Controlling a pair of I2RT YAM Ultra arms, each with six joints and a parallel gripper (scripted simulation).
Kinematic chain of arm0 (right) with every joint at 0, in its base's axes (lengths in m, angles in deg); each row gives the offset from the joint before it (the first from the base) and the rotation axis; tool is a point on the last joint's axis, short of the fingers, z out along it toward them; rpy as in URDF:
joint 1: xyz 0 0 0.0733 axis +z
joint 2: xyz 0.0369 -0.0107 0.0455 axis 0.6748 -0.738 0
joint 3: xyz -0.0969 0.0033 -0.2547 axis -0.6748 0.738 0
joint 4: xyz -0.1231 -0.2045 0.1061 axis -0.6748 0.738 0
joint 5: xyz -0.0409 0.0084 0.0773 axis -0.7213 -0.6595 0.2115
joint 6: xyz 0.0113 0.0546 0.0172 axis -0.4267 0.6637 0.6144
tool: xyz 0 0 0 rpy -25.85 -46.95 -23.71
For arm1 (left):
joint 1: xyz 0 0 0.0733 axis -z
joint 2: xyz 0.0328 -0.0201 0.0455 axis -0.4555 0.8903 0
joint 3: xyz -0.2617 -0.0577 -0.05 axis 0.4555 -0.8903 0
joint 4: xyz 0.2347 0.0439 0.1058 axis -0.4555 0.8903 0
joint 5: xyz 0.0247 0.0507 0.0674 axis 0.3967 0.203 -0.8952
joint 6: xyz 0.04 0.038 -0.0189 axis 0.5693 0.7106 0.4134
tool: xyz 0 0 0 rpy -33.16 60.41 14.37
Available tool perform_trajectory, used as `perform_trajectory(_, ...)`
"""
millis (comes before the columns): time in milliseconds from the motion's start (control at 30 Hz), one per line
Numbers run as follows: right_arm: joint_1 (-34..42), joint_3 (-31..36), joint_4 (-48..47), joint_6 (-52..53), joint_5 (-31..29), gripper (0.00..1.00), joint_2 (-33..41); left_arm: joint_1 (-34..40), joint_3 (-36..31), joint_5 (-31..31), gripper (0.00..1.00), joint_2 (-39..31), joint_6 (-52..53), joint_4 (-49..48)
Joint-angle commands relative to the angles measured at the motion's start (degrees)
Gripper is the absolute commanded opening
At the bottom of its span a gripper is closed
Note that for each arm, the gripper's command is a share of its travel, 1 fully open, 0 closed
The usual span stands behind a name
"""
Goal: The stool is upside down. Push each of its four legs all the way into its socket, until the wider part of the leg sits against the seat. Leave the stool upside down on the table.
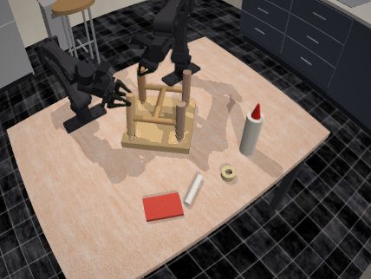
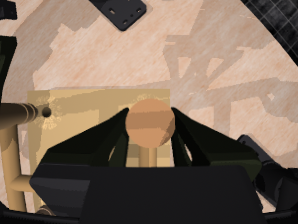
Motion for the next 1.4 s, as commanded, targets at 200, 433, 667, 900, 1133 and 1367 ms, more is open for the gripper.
perform_trajectory(200, 0.2, -2.0, -2.7, 0.6, 1.0, 0.28, -0.7, 0.1, 1.1, 1.3, 0.28, 0.6, -0.5, -0.9)
perform_trajectory(433, 0.4, -1.5, -2.8, 0.6, 1.2, 0.28, -0.5, 0.2, 0.9, 1.3, 0.28, 0.6, -0.5, -0.9)
perform_trajectory(667, 0.6, -0.4, -3.0, 0.7, 1.1, 0.28, -0.6, 0.4, 0.8, 1.2, 0.28, 0.6, -0.5, -0.9)
perform_trajectory(900, -0.4, -0.4, -2.9, 0.4, 0.1, 0.28, -0.2, 0.3, -0.1, 1.1, 0.28, -0.3, -0.1, 0.6)
perform_trajectory(1133, -0.9, -0.8, -3.5, 0.4, -1.3, 0.28, -0.6, 0.7, -0.9, 1.4, 0.28, -1.1, -0.1, 2.5)
perform_trajectory(1367, -1.3, -1.2, -3.7, 0.3, -2.8, 0.28, -0.8, 0.8, -0.9, 1.6, 0.28, -1.2, -0.2, 4.5)
